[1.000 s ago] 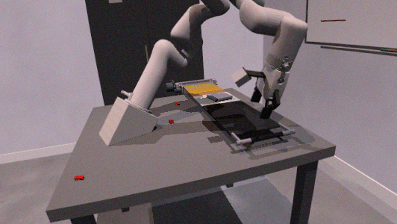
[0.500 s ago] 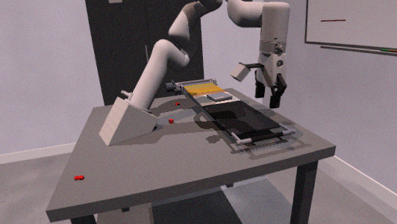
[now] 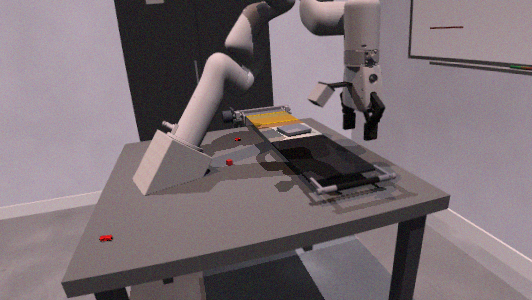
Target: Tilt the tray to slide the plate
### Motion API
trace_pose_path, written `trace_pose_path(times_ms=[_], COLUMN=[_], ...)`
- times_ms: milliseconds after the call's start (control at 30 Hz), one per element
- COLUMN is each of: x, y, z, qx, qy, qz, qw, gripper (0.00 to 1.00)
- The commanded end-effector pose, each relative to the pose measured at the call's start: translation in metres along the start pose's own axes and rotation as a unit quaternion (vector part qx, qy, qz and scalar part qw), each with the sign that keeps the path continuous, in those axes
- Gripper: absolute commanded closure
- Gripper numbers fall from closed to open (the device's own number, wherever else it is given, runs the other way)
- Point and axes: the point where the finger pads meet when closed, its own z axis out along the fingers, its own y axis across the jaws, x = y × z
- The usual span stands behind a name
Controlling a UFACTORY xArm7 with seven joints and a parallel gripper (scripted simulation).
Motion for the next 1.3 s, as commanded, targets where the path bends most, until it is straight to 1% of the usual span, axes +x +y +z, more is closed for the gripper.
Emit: trace_pose_path(times_ms=[0,167,233,400,467,500,1267], x=[0.0,0.0,0.0,0.0,0.0,0.0,0.0], y=[-0.001,-0.001,-0.002,-0.001,-0.001,-0.001,-0.001], z=[-0.002,-0.002,0.002,0.046,0.049,0.049,0.049], qx=[0.003,0.003,0.003,0.002,0.002,0.002,0.002], qy=[-0.001,-0.001,-0.001,-0.001,-0.001,-0.001,-0.001], qz=[0.0,0.0,0.0,0.0,0.0,0.0,0.0], qw=[1.0,1.0,1.0,1.0,1.0,1.0,1.0], gripper=[0.0,0.0,0.0,0.0,0.0,0.6,0.6])
